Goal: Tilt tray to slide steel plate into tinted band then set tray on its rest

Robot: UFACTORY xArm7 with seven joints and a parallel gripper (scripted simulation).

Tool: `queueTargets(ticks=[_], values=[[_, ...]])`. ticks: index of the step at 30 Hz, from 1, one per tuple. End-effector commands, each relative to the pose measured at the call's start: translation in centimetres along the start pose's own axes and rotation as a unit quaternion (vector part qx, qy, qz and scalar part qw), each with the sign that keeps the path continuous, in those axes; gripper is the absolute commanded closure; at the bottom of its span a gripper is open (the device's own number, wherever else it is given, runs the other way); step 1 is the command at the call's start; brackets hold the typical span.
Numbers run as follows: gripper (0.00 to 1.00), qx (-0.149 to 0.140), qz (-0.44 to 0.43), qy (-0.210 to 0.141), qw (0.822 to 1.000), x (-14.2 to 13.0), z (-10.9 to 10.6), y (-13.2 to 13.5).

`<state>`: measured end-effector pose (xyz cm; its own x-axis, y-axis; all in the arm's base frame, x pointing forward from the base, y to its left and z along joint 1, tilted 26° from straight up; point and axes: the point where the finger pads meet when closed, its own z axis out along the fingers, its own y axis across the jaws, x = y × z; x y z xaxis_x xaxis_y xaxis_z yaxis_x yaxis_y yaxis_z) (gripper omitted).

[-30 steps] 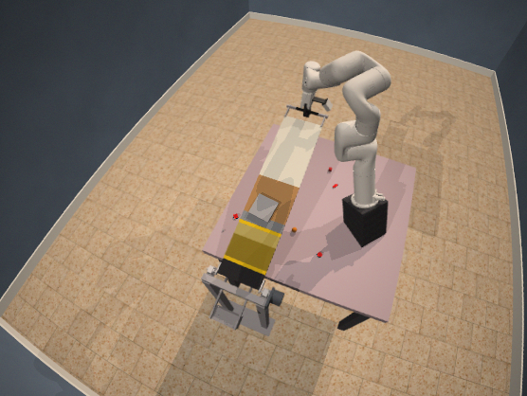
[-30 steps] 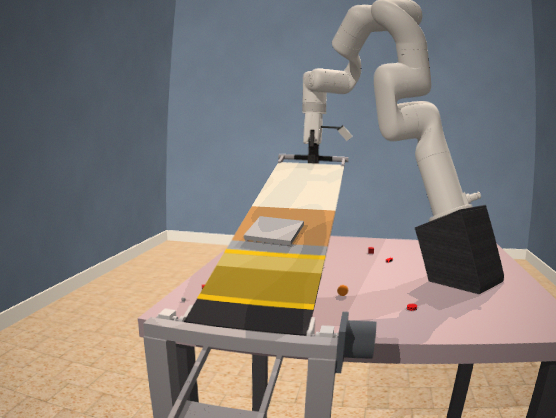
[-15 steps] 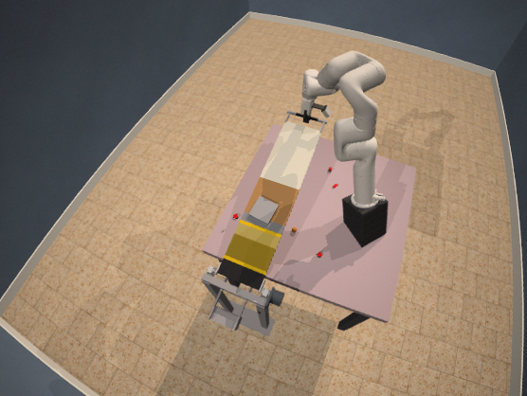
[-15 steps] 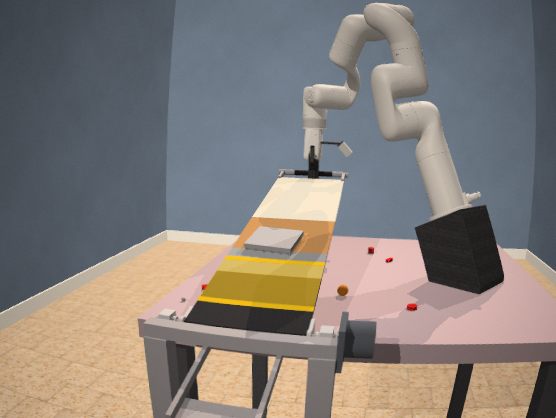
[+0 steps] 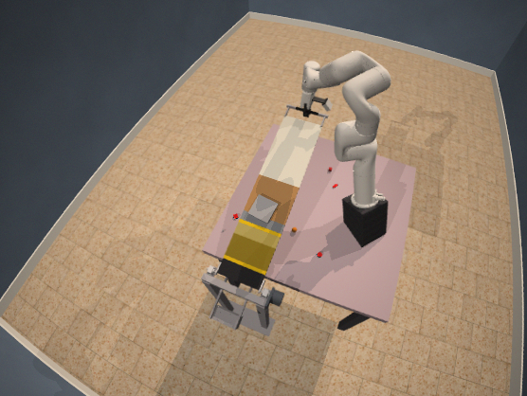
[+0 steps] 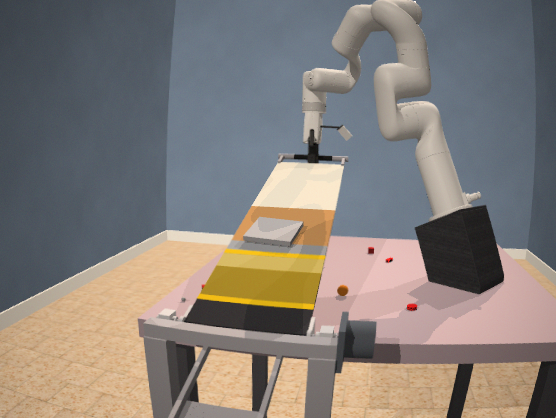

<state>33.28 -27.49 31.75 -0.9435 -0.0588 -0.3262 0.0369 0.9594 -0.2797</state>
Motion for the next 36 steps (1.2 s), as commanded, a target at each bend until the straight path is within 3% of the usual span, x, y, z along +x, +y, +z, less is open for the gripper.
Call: queueTargets(ticks=[1,3,4,26,31,32,34,36], values=[[1.0,0.0,-0.001,-0.001,1.0,0.0,0.9,-0.3],[1.0,0.0,-0.001,-0.001,1.0,0.0,4.1,-1.1],[1.0,0.0,-0.001,-0.001,1.0,0.0,4.6,-1.2],[1.0,0.0,-0.001,-0.001,1.0,0.0,5.4,-1.3],[1.0,0.0,-0.001,-0.001,1.0,0.0,-2.1,0.5],[1.0,0.0,-0.001,-0.001,1.0,0.0,-2.6,0.6],[1.0,0.0,-0.001,-0.001,1.0,0.0,-0.7,0.1],[1.0,0.0,-0.001,-0.001,1.0,0.0,3.0,-0.8]])
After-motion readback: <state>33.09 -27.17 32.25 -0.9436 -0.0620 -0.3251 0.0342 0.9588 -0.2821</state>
